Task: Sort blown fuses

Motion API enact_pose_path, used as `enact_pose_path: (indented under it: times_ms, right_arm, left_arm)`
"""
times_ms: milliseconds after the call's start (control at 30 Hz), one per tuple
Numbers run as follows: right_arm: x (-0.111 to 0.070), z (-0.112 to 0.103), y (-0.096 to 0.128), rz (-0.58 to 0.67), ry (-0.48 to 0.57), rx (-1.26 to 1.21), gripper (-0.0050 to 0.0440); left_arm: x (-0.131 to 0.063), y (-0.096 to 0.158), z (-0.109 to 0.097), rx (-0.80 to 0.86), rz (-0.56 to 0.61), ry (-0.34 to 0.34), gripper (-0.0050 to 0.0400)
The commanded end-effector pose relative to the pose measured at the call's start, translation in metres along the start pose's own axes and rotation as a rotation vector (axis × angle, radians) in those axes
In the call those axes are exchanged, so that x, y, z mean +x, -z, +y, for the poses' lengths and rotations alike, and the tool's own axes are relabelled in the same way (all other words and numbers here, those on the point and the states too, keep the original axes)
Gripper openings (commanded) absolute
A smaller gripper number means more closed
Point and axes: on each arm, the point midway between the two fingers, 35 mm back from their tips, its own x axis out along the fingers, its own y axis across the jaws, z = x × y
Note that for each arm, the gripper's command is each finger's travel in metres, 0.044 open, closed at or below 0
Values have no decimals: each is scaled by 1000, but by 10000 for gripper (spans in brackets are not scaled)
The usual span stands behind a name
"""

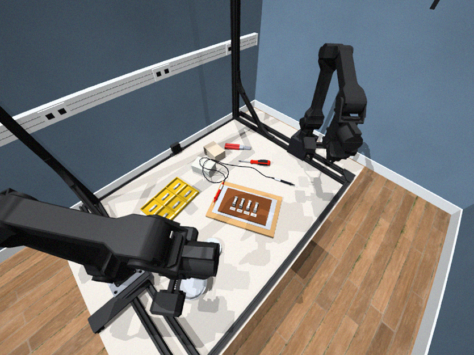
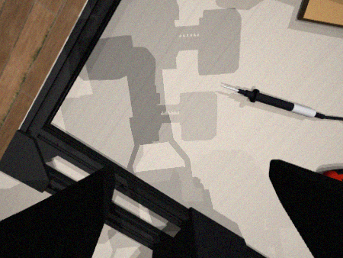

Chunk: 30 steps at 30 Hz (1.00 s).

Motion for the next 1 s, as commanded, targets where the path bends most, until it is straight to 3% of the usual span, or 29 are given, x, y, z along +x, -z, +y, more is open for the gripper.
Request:
enact_pose_path:
  times_ms: [0, 267, 767, 800, 967]
  right_arm:
    - [-5, 0, -5, -16, -2, 0, 400]
    - [-5, 0, -5, -16, -2, 0, 400]
    - [-5, 0, -5, -16, -2, 0, 400]
    - [-5, 5, -8, -19, -6, -16, 89]
    - [5, 24, -4, 2, -5, -85, 89]
  left_arm:
    - [-11, -3, 11, -83, -36, -4, 400]
    - [-14, 1, 25, -201, -36, -5, 400]
    - [-9, 3, 24, -193, -18, -2, 400]
    - [-9, 3, 24, -193, -18, -2, 400]
    - [-9, 3, 24, -193, -18, -2, 400]
